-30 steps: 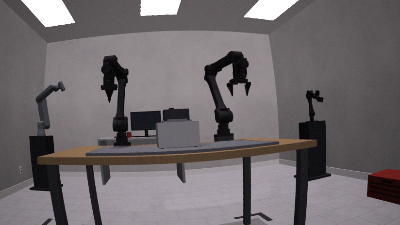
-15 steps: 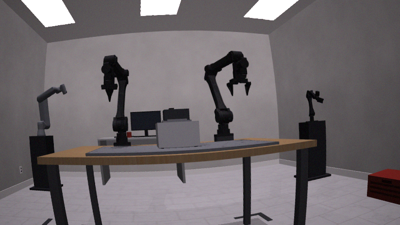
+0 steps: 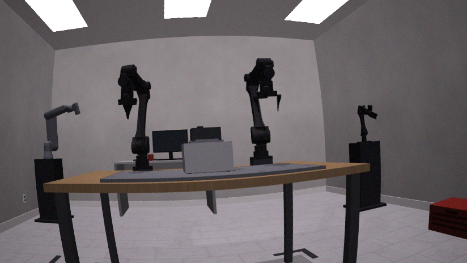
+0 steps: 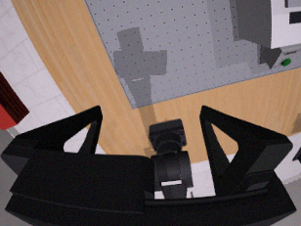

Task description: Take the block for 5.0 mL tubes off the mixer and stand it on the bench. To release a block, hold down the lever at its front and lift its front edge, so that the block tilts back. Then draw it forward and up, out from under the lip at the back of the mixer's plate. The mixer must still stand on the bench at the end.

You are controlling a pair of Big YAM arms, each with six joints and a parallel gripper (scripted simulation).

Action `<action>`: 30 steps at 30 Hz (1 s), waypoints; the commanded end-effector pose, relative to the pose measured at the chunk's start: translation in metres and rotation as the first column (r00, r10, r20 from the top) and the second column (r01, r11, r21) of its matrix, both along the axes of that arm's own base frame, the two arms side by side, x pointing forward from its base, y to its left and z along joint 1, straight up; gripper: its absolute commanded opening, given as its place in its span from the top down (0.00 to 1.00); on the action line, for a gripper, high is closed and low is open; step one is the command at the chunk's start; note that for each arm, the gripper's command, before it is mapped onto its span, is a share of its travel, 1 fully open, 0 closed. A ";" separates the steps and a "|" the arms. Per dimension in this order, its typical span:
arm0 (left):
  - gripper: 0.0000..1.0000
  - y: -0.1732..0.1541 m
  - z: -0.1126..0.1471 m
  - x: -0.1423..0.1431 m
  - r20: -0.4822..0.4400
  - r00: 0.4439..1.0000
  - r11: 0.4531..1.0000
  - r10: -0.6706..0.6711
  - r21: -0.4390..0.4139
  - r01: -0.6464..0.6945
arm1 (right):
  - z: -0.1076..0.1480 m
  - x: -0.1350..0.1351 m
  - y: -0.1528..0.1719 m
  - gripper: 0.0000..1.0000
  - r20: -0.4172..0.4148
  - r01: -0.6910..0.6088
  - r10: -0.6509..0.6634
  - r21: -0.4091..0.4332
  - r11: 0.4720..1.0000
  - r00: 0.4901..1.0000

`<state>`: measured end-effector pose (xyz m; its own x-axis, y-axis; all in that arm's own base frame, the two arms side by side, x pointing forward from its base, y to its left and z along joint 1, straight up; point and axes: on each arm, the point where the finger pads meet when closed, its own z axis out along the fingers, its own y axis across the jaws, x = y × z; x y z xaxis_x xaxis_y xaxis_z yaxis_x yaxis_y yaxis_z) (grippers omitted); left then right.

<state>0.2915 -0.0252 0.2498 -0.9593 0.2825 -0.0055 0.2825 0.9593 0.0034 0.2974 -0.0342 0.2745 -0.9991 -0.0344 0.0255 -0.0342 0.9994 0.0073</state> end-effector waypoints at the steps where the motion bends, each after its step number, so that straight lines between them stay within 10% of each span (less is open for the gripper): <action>1: 0.00 -0.016 0.018 0.021 0.051 0.996 0.997 -0.074 -0.003 0.075 | 0.003 -0.001 0.000 1.00 0.004 0.003 -0.003 -0.003 1.000 1.000; 30: 0.00 -0.139 0.009 0.069 0.027 0.823 0.824 -0.567 0.006 0.567 | 0.013 0.012 0.000 1.00 0.054 0.002 -0.002 -0.008 1.000 0.999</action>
<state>0.3418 -0.1506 0.2538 -0.6848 0.7285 -0.0173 0.7284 0.6850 0.0096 0.2988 -0.0336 0.2730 -0.9990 -0.0345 0.0286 -0.0343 0.9994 0.0077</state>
